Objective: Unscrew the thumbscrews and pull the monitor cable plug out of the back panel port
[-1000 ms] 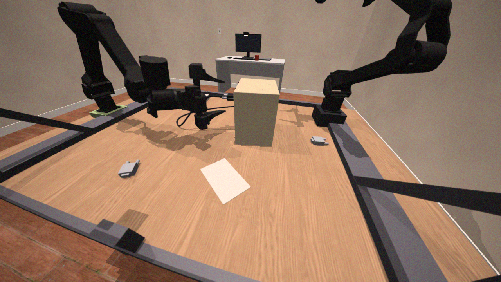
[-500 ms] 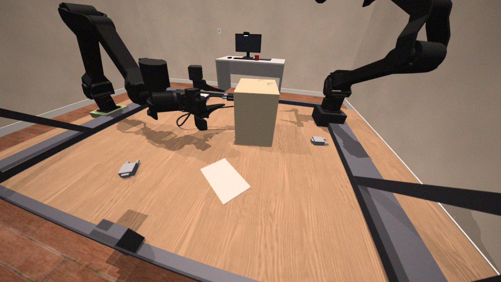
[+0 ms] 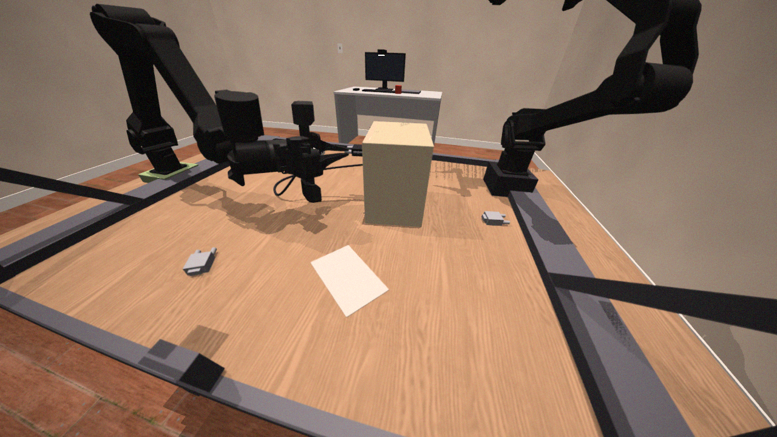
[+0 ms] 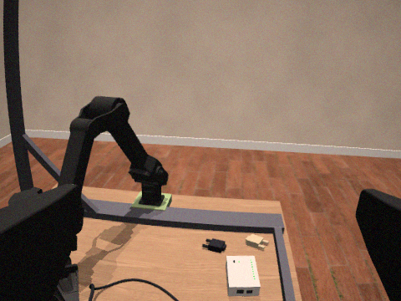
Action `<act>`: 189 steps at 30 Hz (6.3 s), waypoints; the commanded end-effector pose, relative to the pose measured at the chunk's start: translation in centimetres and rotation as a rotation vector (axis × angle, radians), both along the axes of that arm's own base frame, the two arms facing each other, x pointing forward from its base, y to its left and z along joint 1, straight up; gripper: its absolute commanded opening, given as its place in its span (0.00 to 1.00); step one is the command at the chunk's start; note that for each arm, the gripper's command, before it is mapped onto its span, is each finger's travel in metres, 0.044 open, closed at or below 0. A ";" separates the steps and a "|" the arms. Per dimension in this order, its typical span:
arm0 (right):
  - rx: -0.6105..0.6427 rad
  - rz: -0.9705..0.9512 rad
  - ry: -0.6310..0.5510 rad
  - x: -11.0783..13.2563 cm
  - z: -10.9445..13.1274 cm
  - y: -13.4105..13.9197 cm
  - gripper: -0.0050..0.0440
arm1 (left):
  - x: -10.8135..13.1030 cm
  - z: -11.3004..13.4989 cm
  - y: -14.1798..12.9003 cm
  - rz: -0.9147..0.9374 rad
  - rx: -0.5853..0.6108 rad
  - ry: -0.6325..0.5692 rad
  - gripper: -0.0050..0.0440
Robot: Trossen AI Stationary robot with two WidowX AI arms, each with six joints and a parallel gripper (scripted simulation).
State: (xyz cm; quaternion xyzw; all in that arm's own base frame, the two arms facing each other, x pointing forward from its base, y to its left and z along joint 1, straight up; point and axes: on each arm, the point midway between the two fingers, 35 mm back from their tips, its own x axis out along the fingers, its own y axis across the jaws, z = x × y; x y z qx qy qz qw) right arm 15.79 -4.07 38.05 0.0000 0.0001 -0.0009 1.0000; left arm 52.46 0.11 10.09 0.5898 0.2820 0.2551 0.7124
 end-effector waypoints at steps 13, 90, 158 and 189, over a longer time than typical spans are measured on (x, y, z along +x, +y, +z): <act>-0.005 0.002 -0.001 0.0 0.3 0.1 1.00 | 0.1 1.4 0.1 0.001 -0.122 -0.046 0.10; -0.005 0.002 -0.001 0.0 0.3 0.1 1.00 | 0.0 2.3 0.5 -0.004 -0.587 -0.127 1.00; -0.005 0.002 -0.001 0.0 0.3 0.1 1.00 | 0.1 1.4 0.0 0.002 -0.103 -0.043 0.10; -0.005 0.002 -0.001 0.0 0.3 0.1 1.00 | 0.0 1.9 0.3 -0.001 -0.382 -0.091 0.10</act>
